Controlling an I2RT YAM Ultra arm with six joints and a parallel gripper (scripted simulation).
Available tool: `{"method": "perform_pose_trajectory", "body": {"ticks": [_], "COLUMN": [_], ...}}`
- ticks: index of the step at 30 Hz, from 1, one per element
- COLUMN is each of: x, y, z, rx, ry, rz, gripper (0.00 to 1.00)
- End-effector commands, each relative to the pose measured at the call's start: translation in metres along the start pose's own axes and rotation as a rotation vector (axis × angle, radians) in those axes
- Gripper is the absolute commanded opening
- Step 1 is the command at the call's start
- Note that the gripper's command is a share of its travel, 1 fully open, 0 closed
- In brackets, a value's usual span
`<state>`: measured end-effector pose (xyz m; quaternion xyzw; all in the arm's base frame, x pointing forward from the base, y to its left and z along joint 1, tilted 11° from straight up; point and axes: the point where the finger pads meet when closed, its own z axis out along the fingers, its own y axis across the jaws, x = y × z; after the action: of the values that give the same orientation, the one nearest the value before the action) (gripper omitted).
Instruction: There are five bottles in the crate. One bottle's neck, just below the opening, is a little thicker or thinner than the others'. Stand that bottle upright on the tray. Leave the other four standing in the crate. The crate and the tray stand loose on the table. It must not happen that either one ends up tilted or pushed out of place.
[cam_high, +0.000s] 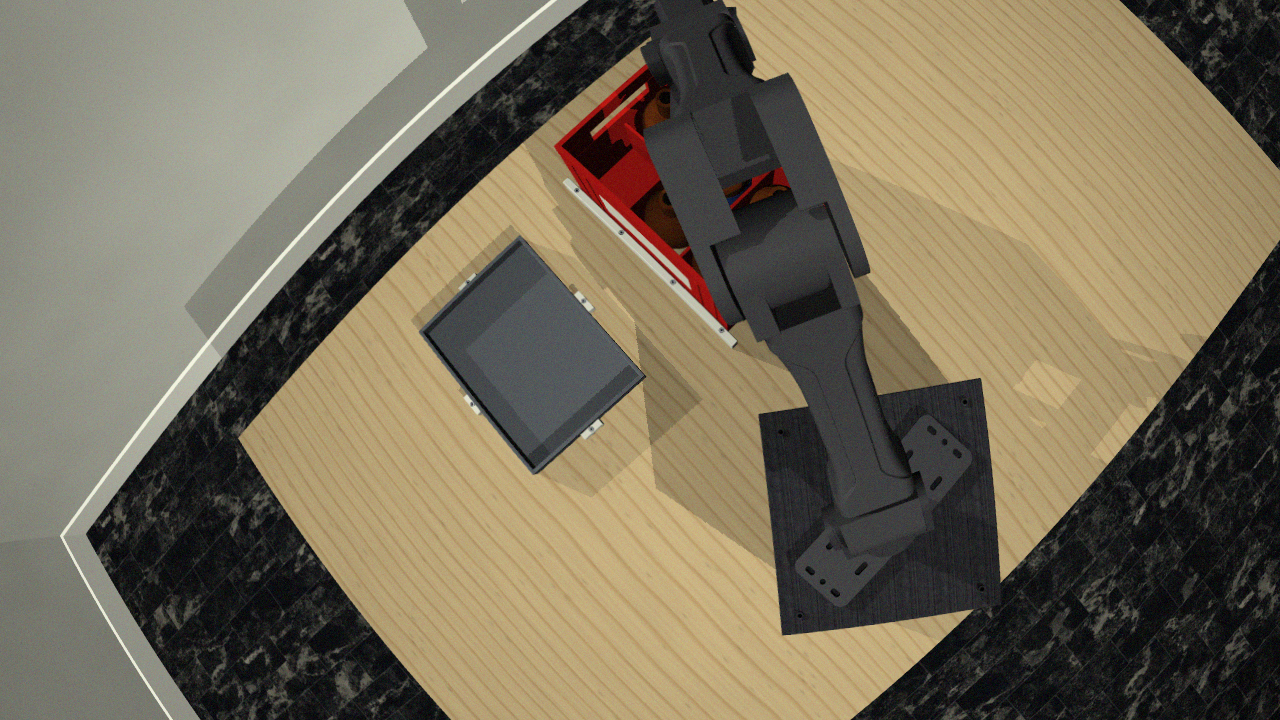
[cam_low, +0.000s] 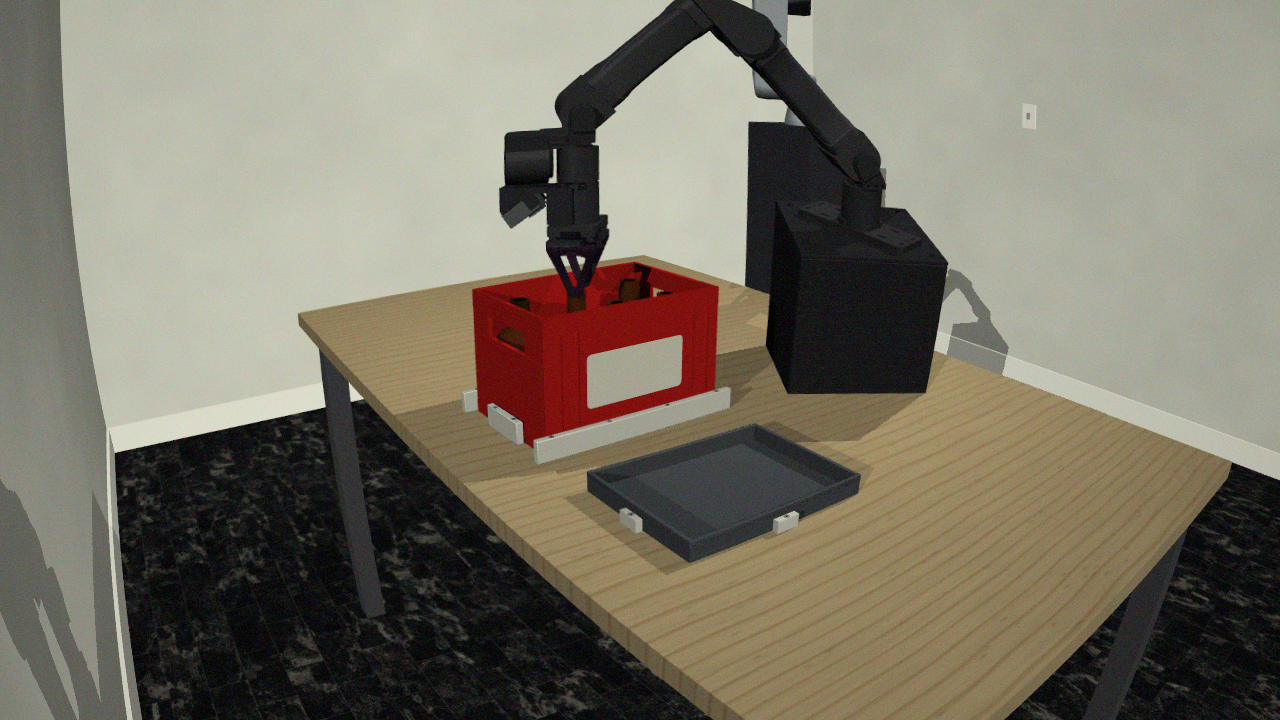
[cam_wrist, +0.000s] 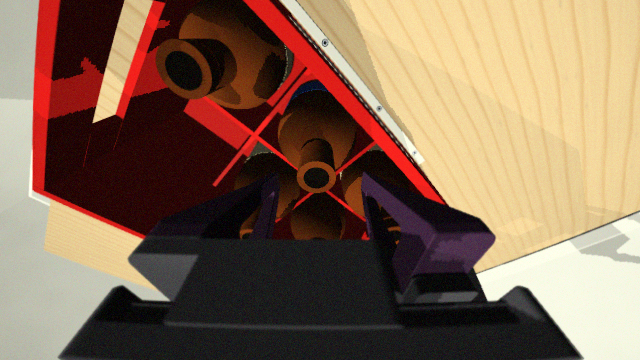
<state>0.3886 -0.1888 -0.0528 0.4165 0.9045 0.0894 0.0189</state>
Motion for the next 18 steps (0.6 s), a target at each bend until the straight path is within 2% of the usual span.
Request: {"method": "perform_pose_trajectory", "body": {"ticks": [1,2,3,7,11,18], "x": [-0.004,-0.004,-0.006,0.002,-0.006,-0.002], "y": [0.005,0.005,0.006,0.001,0.005,0.003], "z": [0.003,0.003,-0.006,0.014,0.008,0.017], "rx": [-0.009,-0.009,-0.015,-0.002,-0.012,-0.007], "ry": [-0.02,-0.02,-0.039,-0.001,-0.031,-0.017], "rz": [-0.003,-0.003,-0.006,0.002,-0.004,-0.002], "gripper": [0.61,0.61,0.61,0.61,0.61,0.61]}}
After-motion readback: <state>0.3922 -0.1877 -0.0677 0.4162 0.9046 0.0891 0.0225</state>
